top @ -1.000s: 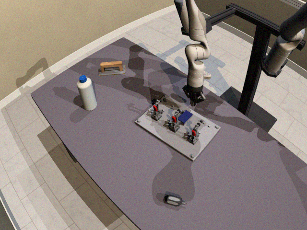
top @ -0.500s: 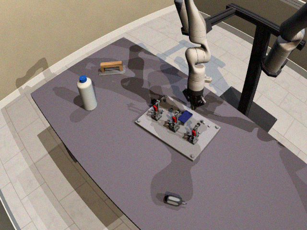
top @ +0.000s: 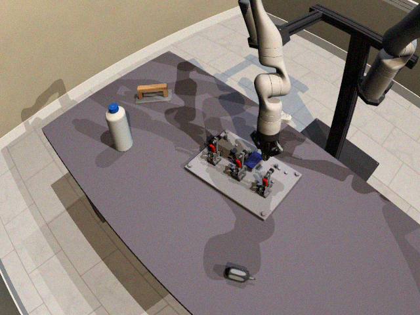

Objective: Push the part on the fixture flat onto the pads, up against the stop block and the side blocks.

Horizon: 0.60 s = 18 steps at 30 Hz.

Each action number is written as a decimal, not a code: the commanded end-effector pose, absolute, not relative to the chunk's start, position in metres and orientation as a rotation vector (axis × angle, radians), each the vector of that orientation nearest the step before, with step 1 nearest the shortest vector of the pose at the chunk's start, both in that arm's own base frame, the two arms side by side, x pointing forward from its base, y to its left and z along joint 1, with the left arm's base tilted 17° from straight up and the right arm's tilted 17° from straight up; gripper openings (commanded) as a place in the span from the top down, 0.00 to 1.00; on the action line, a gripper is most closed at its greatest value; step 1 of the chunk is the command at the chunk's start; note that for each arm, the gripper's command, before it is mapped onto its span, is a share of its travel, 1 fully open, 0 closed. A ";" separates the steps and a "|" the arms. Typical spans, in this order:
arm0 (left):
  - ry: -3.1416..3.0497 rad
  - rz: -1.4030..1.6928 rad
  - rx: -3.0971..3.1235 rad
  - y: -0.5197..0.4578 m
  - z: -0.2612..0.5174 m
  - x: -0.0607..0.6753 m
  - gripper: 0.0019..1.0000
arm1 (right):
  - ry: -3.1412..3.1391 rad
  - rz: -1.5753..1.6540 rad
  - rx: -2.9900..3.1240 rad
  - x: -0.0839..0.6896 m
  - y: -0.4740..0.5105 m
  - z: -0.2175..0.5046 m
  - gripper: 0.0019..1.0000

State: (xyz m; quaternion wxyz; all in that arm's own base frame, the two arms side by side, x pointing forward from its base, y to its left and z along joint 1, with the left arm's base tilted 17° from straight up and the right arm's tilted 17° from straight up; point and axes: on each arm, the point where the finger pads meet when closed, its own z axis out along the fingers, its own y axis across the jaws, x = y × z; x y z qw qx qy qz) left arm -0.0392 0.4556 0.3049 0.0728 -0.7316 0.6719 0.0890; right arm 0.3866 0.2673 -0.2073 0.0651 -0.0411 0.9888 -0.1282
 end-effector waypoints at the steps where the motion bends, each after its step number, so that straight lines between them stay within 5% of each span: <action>1: 2.017 0.269 -2.197 0.456 0.306 -0.039 0.00 | 2.983 -0.385 -0.124 0.389 0.270 -0.207 0.90; 18: 2.017 0.269 -2.197 0.456 0.306 -0.039 0.00 | 2.983 -0.385 -0.124 0.397 0.278 -0.208 0.90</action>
